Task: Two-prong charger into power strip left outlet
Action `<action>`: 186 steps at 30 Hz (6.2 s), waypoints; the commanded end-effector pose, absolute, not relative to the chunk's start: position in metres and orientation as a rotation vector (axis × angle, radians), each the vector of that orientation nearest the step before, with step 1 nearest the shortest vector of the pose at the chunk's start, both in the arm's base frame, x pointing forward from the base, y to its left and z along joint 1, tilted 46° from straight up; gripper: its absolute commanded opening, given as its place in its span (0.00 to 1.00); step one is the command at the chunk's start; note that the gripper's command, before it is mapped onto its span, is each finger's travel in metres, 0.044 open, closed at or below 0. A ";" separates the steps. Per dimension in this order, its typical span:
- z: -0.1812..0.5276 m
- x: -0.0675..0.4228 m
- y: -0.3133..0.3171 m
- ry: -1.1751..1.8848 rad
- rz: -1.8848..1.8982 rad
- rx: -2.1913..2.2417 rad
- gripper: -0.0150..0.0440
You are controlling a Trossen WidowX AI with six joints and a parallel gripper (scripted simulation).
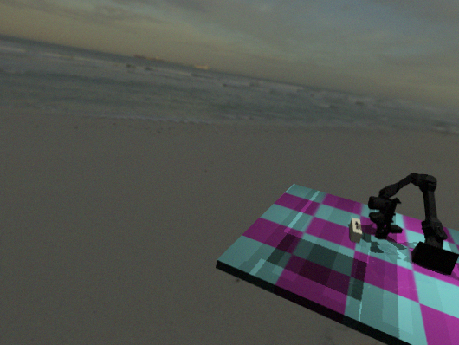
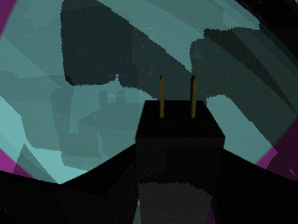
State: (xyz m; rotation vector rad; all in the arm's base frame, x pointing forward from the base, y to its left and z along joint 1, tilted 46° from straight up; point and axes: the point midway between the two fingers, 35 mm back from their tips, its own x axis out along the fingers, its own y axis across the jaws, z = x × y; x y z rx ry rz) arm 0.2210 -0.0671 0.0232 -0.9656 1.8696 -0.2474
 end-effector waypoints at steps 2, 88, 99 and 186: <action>0.020 0.218 -0.073 1.841 -0.346 -0.885 0.25; 0.005 0.267 -0.102 1.679 -0.708 -0.554 0.25; 0.005 0.269 -0.102 1.679 -0.708 -0.554 0.25; 0.003 0.290 -0.104 1.678 -0.708 -0.553 0.25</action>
